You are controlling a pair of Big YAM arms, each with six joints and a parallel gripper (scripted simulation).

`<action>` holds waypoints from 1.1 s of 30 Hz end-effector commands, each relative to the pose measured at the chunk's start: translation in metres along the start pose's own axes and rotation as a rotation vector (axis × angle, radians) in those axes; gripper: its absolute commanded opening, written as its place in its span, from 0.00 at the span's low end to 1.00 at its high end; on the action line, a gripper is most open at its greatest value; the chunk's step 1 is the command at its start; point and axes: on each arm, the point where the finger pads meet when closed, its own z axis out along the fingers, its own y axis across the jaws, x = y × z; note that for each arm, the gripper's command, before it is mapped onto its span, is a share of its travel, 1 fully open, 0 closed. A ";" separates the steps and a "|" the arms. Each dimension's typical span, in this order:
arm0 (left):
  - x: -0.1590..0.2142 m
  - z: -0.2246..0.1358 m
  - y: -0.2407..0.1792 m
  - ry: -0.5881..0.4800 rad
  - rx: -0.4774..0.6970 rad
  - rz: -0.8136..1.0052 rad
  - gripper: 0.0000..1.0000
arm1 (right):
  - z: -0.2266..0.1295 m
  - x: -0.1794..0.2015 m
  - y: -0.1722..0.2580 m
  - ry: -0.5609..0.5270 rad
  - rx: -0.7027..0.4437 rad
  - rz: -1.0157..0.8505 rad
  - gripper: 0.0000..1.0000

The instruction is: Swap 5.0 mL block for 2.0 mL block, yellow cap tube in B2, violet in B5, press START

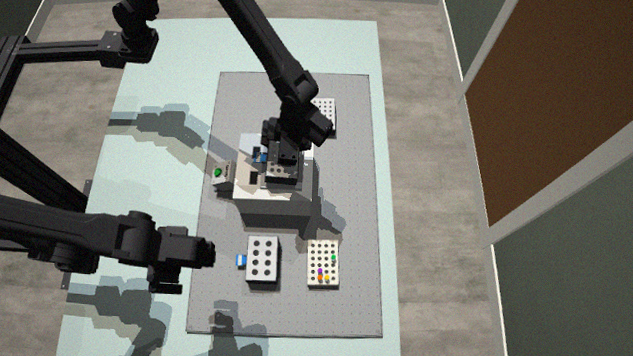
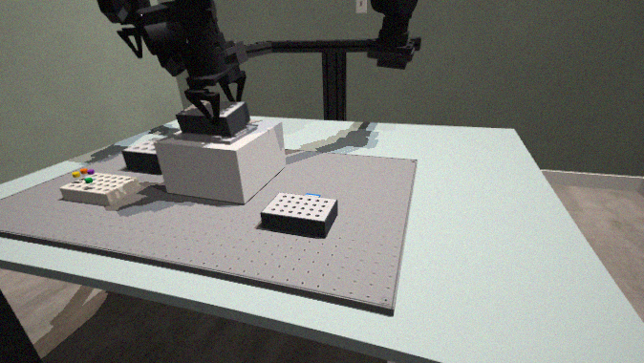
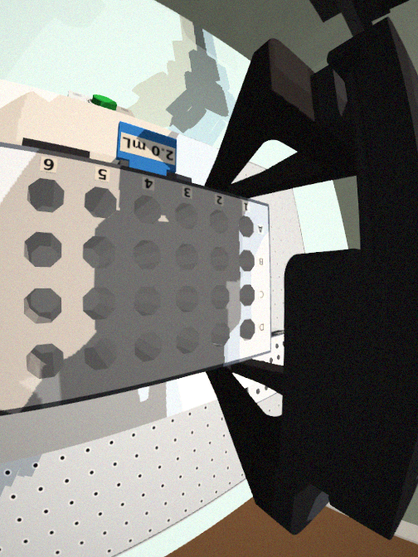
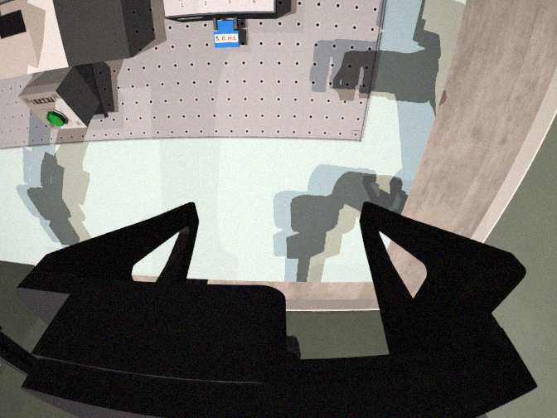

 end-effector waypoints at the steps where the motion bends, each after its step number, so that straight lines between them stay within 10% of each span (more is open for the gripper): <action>1: -0.029 -0.067 0.026 -0.091 -0.112 0.026 0.00 | -0.012 -0.018 -0.004 -0.043 0.000 0.002 1.00; 33: -0.033 -0.076 0.036 -0.104 -0.132 0.020 0.00 | -0.015 -0.022 -0.004 -0.052 0.002 0.003 1.00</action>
